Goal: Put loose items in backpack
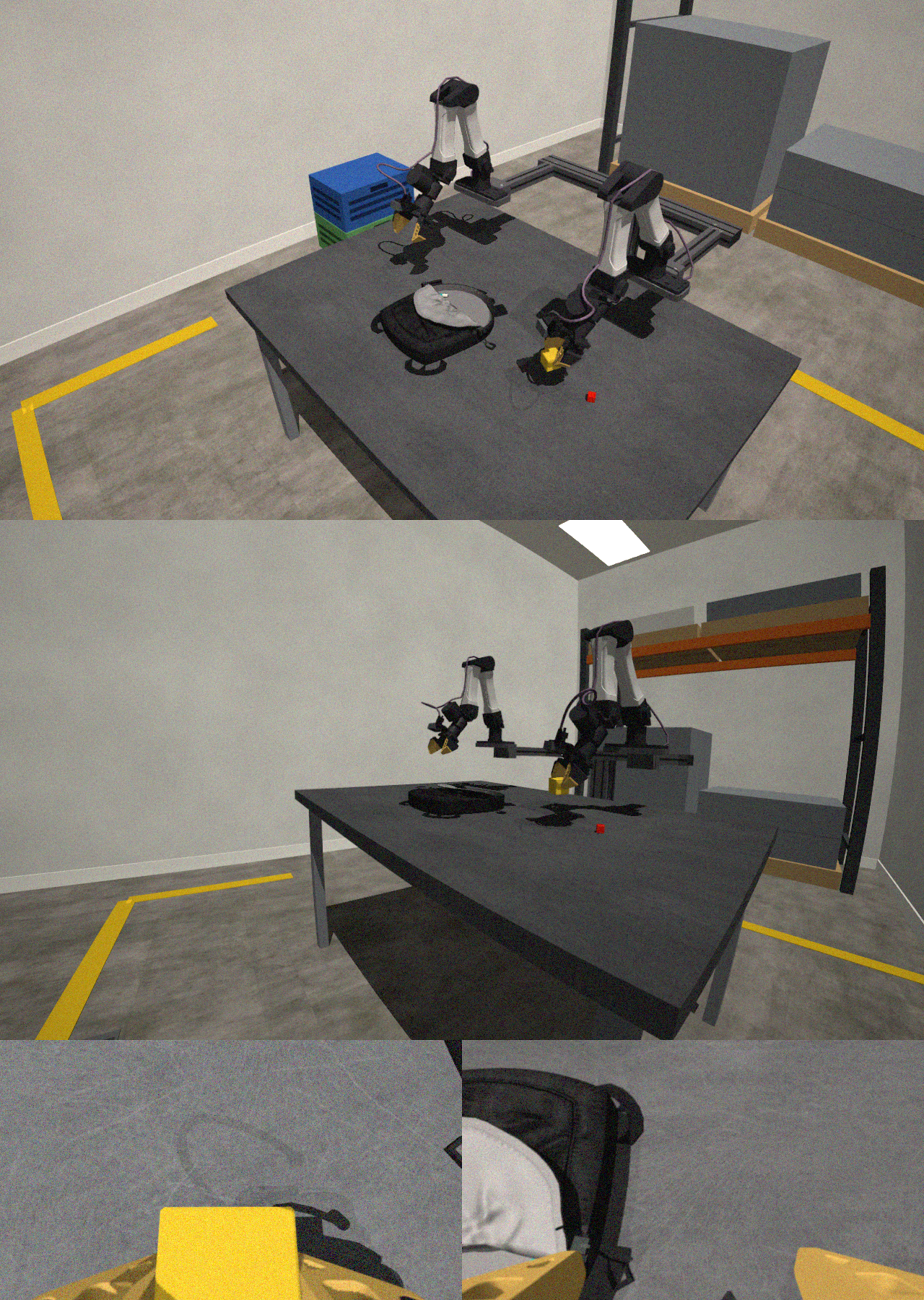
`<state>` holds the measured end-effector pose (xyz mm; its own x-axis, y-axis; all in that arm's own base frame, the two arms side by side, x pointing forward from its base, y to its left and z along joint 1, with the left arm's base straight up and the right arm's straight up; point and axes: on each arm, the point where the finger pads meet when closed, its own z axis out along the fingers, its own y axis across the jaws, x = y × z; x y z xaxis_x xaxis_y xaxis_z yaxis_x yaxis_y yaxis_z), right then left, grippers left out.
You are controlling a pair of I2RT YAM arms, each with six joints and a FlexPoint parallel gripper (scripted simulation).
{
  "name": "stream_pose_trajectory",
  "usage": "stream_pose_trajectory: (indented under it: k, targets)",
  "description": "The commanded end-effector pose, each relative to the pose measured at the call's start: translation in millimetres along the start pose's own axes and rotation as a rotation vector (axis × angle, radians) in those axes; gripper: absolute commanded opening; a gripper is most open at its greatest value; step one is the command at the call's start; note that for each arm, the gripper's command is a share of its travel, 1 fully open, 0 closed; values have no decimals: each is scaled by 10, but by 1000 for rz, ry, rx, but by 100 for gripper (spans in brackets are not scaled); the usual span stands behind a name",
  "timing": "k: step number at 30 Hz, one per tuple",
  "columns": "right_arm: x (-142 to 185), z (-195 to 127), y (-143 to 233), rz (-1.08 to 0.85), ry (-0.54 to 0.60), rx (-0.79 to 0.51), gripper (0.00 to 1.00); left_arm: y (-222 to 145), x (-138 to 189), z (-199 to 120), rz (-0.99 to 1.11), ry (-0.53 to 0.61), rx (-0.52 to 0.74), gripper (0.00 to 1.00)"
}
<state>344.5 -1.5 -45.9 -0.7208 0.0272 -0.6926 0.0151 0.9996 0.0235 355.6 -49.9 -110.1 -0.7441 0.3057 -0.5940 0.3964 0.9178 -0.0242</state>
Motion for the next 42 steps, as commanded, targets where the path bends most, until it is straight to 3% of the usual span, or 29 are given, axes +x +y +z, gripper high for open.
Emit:
stream_pose_trajectory:
  k: [1, 16, 22, 26, 27, 29, 42]
  targets:
    - [-120, -13, -18, 0, -34, -2, 90, -175, -311, -77, -12, -107, -67, 34]
    - [-120, -13, -18, 0, -34, -2, 90, -1519, -350, -57, 13, -135, -22, 34]
    - [-120, -13, -18, 0, -34, -2, 90, -2084, -86, 25, 39, -66, -23, 34]
    - [-120, -13, -18, 0, -34, -2, 90, -2288, -83, 21, 45, -69, -18, 34]
    - [-120, -13, -18, 0, -34, -2, 90, -2446, -261, -68, 33, -115, 4, 34]
    - [-120, -13, -18, 0, -34, -2, 90, -2590, -75, 23, 52, -73, -11, 34]
    - [-120, -13, -18, 0, -34, -2, 90, -3792, -1, 30, 88, -75, 14, 34]
